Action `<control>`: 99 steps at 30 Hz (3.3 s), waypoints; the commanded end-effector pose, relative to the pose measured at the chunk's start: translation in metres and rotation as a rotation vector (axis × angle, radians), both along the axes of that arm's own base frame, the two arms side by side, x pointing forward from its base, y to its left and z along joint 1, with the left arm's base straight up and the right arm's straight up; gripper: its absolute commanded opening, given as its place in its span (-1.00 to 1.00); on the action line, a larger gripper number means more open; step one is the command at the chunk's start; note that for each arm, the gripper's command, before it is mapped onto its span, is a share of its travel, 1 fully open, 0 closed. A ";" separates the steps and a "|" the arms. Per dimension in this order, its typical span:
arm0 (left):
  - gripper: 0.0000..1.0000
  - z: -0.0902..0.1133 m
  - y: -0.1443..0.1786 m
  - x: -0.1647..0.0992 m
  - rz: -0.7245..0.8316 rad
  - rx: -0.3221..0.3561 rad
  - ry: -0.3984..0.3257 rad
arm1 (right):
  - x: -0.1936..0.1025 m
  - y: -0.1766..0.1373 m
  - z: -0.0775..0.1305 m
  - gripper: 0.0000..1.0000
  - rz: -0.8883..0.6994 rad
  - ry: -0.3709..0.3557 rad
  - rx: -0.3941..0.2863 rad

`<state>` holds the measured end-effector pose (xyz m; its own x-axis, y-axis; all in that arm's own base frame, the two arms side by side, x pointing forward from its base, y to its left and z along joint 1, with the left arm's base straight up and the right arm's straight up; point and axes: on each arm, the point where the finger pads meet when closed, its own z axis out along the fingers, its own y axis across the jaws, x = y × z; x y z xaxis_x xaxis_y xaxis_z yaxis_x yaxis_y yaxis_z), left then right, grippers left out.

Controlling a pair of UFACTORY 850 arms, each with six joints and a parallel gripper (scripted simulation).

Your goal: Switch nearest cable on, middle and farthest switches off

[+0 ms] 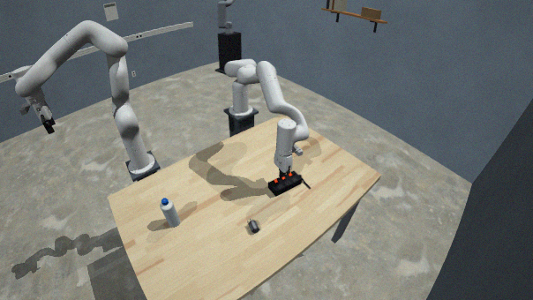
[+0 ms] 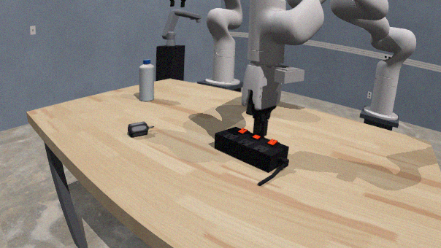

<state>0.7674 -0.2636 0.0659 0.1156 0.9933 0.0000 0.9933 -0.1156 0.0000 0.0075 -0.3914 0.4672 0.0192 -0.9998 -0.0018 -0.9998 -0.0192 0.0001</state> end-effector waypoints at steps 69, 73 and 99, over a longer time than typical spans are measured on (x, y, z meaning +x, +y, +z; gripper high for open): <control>-1.00 0.024 0.000 0.001 0.000 -0.001 -0.002 | 0.000 0.000 0.001 1.00 0.000 0.000 -0.002; -1.00 0.033 0.000 0.001 0.000 -0.001 -0.002 | 0.000 0.000 0.001 1.00 0.000 0.000 -0.002; -1.00 0.040 -0.010 0.000 0.000 -0.001 -0.002 | 0.000 0.000 0.001 1.00 0.000 0.000 -0.002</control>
